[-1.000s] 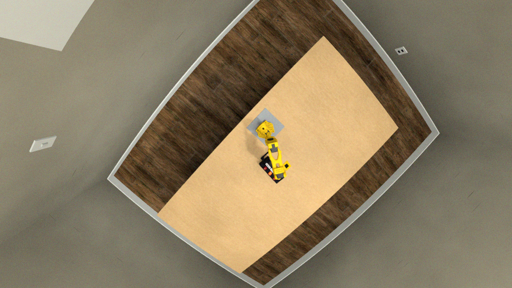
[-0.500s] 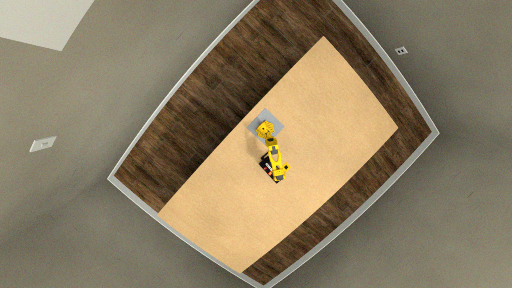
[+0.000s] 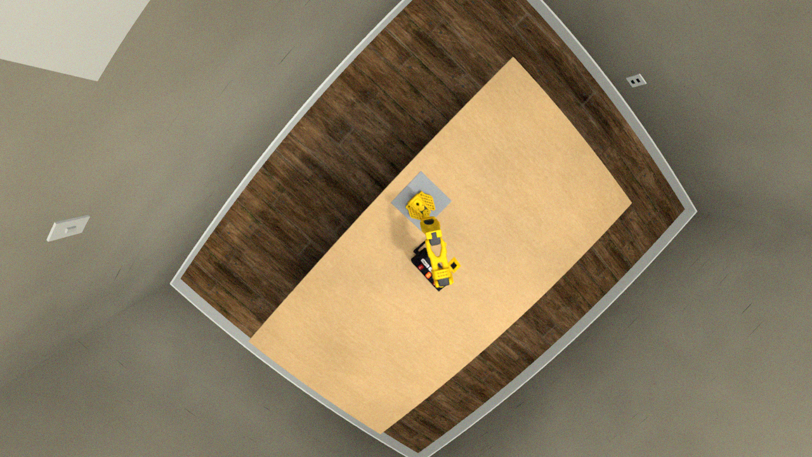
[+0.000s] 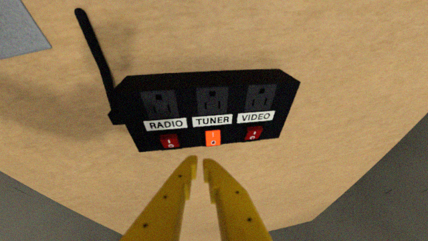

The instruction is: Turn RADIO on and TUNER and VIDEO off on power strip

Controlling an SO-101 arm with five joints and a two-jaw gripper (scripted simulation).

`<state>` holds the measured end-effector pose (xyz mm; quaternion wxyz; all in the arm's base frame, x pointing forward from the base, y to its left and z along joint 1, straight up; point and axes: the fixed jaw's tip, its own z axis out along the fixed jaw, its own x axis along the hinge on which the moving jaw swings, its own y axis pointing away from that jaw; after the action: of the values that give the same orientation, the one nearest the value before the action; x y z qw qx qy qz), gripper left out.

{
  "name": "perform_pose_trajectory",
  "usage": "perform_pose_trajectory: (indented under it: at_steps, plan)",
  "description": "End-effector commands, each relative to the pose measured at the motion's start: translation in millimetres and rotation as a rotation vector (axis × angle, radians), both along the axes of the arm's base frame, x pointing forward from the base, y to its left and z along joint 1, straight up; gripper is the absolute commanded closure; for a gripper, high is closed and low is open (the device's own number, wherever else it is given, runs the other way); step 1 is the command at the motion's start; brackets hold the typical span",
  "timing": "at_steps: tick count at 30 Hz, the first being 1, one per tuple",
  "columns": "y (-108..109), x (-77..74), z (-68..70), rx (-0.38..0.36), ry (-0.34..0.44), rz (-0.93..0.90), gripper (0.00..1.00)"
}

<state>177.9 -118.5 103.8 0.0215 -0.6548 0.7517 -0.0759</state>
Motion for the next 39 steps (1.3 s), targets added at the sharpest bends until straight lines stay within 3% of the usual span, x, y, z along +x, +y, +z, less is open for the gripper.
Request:
perform_pose_trajectory:
  at_steps: [1,21,39]
  plan:
    - [-2,-0.5,-1.9,0.008,0.014,0.003,1.00]
    - [-20,2.3,-22.6,0.046,0.077,-0.006,1.00]
    - [-21,2.4,-23.5,0.048,0.079,-0.007,1.00]
